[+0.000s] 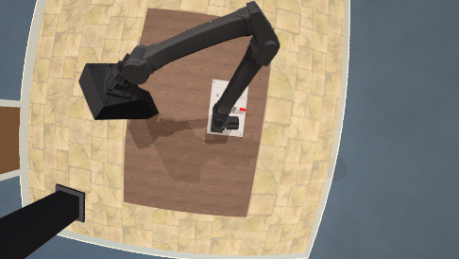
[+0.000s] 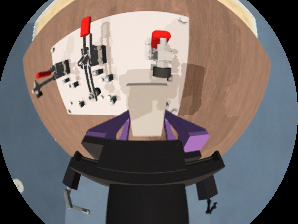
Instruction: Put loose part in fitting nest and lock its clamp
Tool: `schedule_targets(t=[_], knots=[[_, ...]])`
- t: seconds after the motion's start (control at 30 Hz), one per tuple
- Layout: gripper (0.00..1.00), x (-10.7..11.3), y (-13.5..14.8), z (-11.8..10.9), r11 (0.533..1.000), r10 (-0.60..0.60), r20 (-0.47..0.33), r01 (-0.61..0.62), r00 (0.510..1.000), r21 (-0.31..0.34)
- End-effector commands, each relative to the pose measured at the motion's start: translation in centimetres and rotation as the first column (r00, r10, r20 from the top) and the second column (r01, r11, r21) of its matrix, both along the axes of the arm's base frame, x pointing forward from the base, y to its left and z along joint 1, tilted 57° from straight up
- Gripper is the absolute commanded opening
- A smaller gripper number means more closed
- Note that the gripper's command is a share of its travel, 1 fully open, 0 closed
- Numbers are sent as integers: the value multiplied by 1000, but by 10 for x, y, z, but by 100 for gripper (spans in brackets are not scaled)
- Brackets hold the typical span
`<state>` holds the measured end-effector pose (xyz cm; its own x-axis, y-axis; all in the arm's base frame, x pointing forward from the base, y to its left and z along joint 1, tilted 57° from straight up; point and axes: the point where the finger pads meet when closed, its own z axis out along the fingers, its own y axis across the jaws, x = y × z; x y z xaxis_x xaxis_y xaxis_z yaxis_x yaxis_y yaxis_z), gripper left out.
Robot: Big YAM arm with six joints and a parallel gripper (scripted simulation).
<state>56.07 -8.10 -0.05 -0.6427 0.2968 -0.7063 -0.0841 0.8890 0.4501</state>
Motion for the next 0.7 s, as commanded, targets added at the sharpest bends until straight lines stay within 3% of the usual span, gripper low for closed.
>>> schedule_targets(t=[0.0,0.67], knots=[[0,-1,-21,8,1000,-27,11,27,1000,-6],[0,-2,-27,2,1000,-26,2,26,1000,-5]])
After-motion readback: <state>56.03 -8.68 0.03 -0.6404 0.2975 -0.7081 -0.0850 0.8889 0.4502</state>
